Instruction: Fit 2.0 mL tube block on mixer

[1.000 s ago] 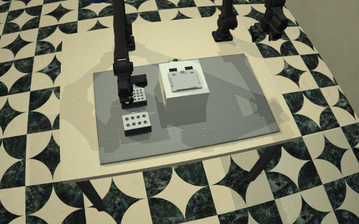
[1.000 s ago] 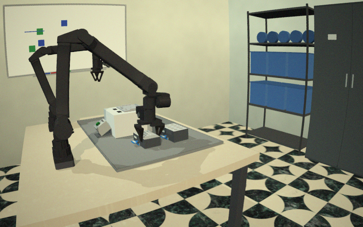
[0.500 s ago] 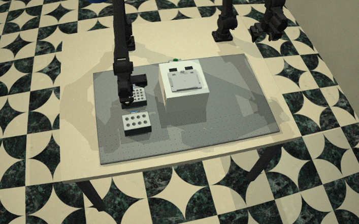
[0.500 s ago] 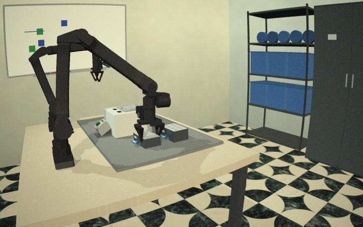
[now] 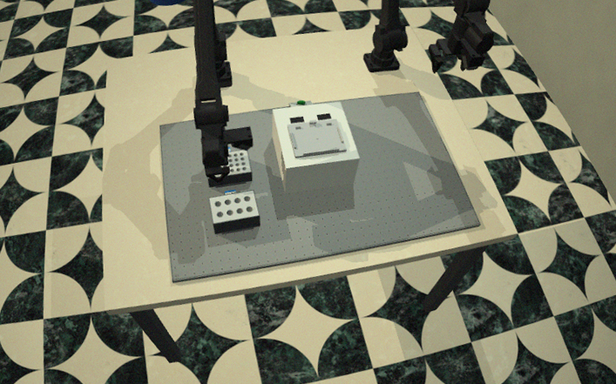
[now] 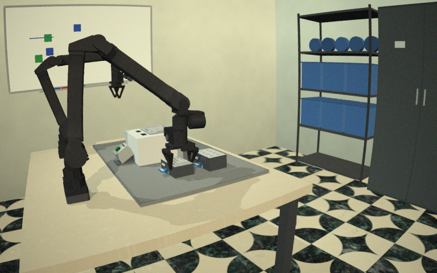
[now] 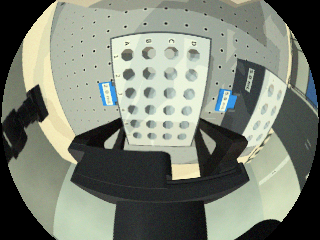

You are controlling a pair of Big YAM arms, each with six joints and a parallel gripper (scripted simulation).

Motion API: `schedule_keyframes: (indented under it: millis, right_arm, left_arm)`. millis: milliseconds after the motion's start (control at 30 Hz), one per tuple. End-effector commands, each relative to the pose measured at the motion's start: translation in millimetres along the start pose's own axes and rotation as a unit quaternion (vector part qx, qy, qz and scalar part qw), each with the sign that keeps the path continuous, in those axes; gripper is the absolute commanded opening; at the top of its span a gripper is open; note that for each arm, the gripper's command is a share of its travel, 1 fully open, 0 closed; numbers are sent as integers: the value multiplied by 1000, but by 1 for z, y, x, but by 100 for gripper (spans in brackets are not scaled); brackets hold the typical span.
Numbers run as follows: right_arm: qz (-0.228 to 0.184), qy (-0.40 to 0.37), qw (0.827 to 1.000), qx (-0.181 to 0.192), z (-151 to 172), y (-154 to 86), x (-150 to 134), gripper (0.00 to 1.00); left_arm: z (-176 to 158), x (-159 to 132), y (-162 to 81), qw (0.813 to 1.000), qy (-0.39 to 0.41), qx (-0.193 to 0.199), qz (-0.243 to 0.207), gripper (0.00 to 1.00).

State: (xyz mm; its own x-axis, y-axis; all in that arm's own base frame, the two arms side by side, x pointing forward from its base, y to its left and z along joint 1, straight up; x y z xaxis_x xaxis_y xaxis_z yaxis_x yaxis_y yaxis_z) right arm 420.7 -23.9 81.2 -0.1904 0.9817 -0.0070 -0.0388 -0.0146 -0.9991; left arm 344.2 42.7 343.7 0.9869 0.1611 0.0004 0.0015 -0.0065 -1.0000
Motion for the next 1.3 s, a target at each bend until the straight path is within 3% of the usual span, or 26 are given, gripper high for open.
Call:
schedule_keyframes:
  millis: [0,400,967,1267]
  right_arm:
    - [14,1,998,-68,-33,-57,-10,0]
    - [15,2,997,-74,-34,-67,-10,0]
    - [5,2,999,-37,-22,-27,-6,0]
    - [2,2,1000,-27,-9,-30,-3,0]
  left_arm:
    - [-3,8,-27,1000,1,-1,-31,100]
    - [-4,9,-30,999,1,-1,-35,100]
    - [-3,2,-10,1000,1,-1,-10,100]
    - [-3,-2,1,1000,1,0,4,100]
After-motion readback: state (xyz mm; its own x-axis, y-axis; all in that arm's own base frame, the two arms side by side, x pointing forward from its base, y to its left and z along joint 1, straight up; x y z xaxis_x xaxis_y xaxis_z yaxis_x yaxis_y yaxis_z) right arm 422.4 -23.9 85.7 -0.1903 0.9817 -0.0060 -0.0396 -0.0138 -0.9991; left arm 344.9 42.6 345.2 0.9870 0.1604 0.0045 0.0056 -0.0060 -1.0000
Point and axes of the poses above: on each arm, the point where the finger pads meet when closed, its own y axis out along the fingers, its own z axis across the jaws, x = y × z, the point moved 6 cm from there along -y, back along the fingers, and after that the axes turned 9 degrees about -y, right-handed, at the moved point
